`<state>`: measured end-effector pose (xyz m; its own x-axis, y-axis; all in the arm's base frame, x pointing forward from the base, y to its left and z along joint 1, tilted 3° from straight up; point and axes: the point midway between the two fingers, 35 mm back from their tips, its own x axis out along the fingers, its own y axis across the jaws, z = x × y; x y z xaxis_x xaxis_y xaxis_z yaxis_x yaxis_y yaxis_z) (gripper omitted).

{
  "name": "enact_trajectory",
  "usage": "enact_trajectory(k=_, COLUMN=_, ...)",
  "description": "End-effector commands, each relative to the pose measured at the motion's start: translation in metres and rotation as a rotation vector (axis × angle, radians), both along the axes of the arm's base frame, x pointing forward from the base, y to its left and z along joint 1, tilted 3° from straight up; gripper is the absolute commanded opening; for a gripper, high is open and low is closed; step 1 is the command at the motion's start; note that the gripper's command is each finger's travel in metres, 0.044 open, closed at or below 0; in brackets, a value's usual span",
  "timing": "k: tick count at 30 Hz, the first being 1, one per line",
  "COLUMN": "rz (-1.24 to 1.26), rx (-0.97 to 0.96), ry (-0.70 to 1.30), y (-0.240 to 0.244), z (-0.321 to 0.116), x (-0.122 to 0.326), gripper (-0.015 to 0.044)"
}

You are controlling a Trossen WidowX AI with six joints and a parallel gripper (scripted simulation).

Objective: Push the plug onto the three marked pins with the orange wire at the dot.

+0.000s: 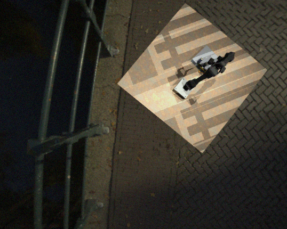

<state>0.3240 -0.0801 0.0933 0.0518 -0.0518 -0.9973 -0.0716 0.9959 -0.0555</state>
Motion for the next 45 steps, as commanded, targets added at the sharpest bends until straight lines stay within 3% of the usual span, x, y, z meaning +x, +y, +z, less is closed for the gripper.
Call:
enact_trajectory(k=1, rz=-0.029, rx=0.001, ry=0.0, y=0.016, z=-0.001, x=-0.012, gripper=0.0)
enact_trajectory(k=25, rz=-0.187, rx=0.015, ry=0.001, y=0.089, z=-0.019, x=-0.104, gripper=0.0)
enact_trajectory(k=37, rz=-0.189, rx=0.015, ry=0.001, y=0.088, z=-0.058, x=-0.103, gripper=0.0)
enact_trajectory(k=45, rz=-0.189, rx=0.015, ry=0.0, y=0.086, z=-0.058, x=-0.09, gripper=0.0)
